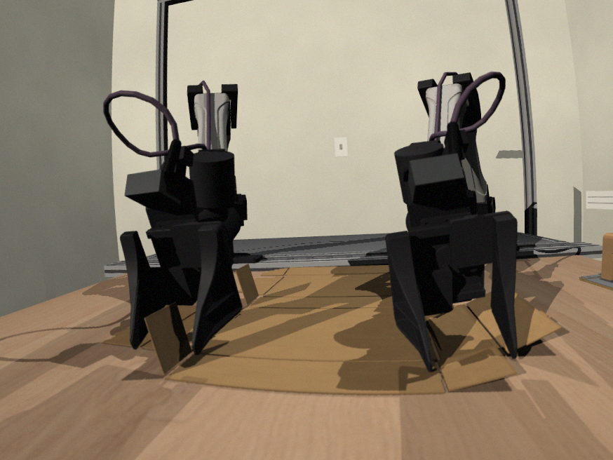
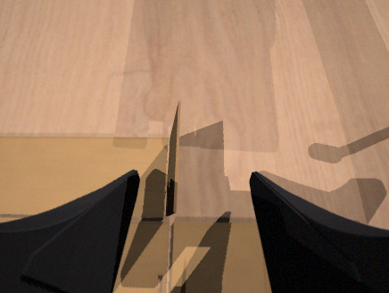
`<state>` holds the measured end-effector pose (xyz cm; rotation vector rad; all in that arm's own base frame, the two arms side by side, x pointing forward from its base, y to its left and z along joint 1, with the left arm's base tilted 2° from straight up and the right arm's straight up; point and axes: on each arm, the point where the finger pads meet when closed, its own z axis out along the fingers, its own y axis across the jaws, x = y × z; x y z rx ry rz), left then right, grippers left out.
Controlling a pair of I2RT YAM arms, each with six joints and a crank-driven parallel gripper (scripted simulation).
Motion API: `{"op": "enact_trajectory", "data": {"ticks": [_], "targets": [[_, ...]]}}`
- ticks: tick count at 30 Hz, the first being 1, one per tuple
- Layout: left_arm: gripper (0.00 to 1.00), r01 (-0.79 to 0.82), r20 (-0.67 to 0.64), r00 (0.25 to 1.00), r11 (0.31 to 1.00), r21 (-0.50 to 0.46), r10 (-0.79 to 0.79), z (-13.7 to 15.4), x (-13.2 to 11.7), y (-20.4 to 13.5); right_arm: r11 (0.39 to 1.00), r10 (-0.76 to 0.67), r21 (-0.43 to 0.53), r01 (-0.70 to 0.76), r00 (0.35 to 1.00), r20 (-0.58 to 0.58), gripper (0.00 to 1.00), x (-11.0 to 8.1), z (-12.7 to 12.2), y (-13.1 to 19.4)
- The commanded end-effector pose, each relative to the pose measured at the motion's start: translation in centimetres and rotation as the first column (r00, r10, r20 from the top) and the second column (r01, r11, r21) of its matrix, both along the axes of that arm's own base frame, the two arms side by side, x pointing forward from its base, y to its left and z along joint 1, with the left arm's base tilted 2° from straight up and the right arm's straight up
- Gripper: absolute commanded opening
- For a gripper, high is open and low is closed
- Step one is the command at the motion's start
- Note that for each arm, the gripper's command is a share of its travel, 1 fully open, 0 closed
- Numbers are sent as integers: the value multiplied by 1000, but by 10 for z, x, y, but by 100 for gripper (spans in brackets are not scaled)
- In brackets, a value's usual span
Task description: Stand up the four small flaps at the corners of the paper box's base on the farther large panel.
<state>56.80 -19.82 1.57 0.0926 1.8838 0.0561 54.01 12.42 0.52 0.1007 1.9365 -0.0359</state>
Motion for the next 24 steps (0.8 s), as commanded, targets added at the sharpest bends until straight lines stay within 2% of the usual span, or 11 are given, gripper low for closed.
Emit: {"op": "enact_trajectory", "data": {"ticks": [1, 3, 24], "targets": [[81, 10, -42, 999, 999, 30, -9, -19, -3, 0, 1000, -8, -13, 8, 1000, 3, 81, 1, -15, -4], [81, 10, -42, 999, 999, 30, -9, -19, -3, 0, 1000, -8, -7, 8, 1000, 23, 81, 8, -9, -1], [81, 10, -42, 999, 999, 30, -9, -19, -3, 0, 998, 1, -68, -1, 1000, 7, 81, 5, -17, 3]]}}
